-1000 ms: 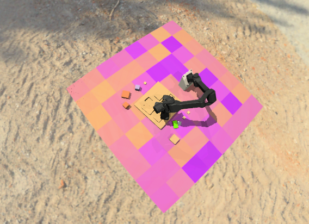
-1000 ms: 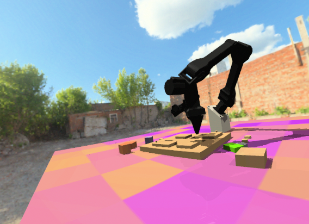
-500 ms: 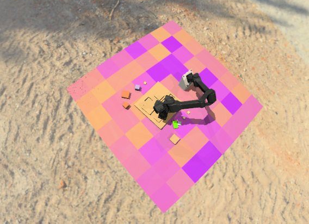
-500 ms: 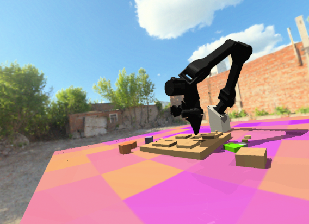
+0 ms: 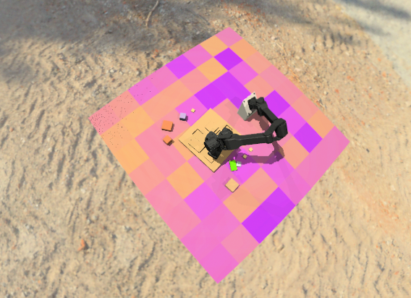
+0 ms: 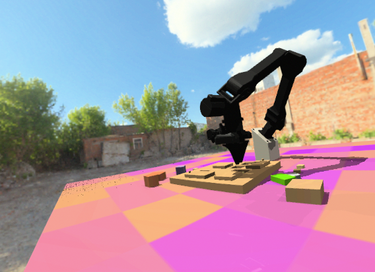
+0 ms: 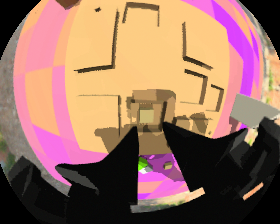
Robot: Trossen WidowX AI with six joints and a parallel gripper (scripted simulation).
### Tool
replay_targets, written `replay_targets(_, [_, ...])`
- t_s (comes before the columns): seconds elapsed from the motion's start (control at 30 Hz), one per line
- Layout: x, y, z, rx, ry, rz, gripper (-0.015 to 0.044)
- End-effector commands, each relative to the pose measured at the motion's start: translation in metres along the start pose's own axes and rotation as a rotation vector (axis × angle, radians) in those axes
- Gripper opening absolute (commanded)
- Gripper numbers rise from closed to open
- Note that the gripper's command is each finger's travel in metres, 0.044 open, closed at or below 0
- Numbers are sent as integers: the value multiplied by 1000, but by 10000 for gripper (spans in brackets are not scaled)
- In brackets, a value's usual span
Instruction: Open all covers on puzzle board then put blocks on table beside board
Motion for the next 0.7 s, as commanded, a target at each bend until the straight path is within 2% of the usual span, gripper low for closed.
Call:
replay_targets(0.0, [0, 1, 0, 3, 56, 2, 144])
replay_targets(0.67, [1, 2, 0, 3, 132, 2, 144])
Point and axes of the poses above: the point midway between the two fingers, 35 mm back from their tips, its own y axis out along the fingers, its own z axis across the jaws, x = y × z, the point moved 5 cm from there along -y, back along the fingers, and after that the axes turned 4 degrees about -y, right-handed, at the moved point
